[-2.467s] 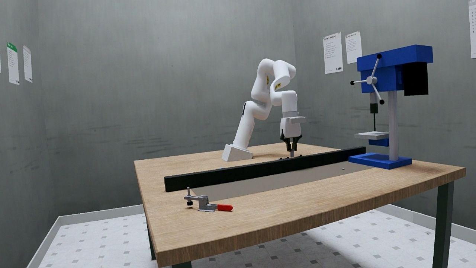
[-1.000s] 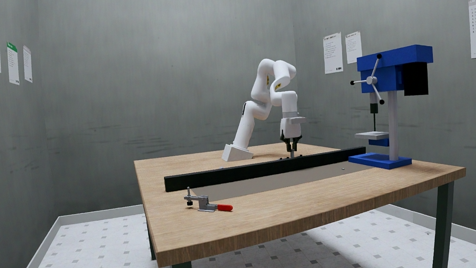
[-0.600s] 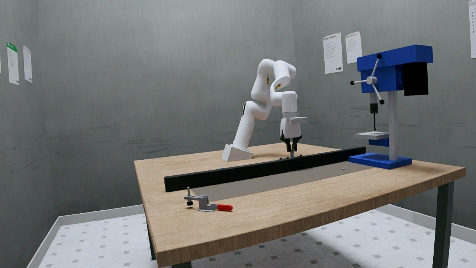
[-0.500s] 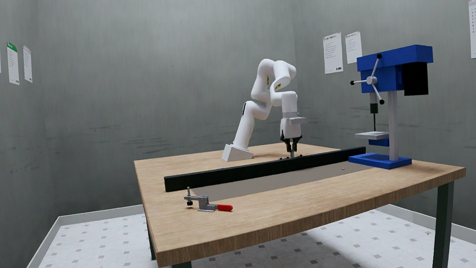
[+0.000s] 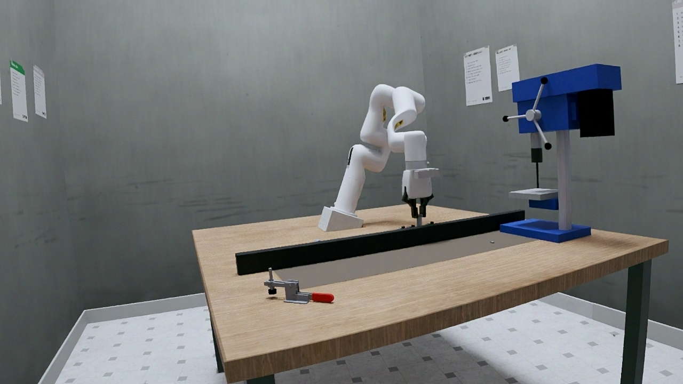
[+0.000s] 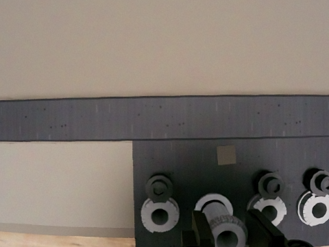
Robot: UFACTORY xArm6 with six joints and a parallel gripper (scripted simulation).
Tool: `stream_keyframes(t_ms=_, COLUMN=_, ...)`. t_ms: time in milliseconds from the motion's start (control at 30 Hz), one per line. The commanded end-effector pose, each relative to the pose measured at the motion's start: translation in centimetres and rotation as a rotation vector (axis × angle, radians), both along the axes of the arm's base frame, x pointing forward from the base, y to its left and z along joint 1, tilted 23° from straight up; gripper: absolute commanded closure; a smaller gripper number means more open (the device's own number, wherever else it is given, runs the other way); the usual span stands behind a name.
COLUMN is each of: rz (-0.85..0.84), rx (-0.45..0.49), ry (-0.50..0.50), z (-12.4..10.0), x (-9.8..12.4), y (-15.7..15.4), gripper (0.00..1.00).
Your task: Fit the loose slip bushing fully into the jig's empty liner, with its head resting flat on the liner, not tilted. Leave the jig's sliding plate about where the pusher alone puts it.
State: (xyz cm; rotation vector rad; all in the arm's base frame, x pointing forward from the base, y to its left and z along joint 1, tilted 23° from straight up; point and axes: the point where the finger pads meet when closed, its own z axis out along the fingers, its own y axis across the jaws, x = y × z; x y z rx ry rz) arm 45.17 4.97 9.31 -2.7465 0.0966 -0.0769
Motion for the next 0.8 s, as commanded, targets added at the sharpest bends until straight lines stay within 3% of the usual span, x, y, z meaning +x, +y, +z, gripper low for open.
stream_keyframes(t_ms=0, rz=-0.001, rx=0.0, ry=-0.004, z=0.14, x=0.13, y=-0.04, gripper=0.74)
stream_keyframes(t_ms=767, rz=-0.001, rx=0.0, ry=-0.004, z=-0.04, x=0.15, y=0.03, gripper=0.74)
